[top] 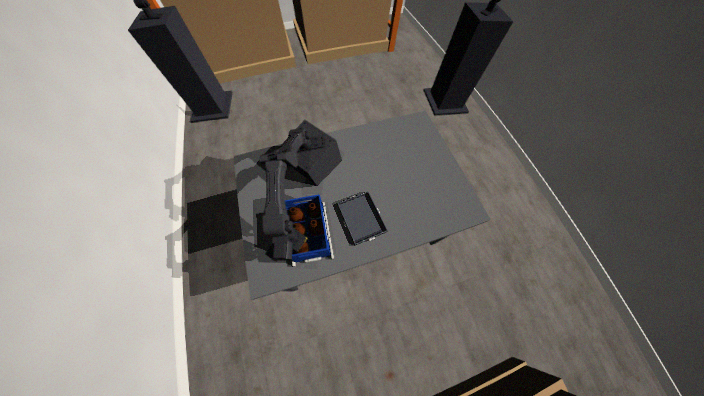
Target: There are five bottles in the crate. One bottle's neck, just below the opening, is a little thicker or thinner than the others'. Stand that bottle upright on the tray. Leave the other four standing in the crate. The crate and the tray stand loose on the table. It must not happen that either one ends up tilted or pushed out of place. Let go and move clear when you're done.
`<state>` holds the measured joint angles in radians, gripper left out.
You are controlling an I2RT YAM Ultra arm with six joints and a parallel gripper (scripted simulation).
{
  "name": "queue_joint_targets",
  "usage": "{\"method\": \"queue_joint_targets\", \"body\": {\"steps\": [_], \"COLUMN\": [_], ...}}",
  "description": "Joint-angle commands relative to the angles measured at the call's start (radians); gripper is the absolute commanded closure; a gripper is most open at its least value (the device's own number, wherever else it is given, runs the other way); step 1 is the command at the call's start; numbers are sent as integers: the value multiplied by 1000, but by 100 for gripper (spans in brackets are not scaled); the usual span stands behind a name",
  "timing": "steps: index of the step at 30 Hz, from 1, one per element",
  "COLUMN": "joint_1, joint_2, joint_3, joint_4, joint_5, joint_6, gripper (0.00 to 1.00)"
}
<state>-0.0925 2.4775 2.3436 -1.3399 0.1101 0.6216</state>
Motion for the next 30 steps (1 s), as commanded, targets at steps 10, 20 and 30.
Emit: {"method": "queue_joint_targets", "body": {"steps": [10, 20, 30], "joint_1": [-10, -10, -12], "joint_2": [-30, -8, -9], "joint_3": [-50, -79, -85], "joint_4": [76, 111, 120], "joint_5": [0, -1, -1], "joint_6": [-9, -11, -11], "gripper": [39, 39, 39]}}
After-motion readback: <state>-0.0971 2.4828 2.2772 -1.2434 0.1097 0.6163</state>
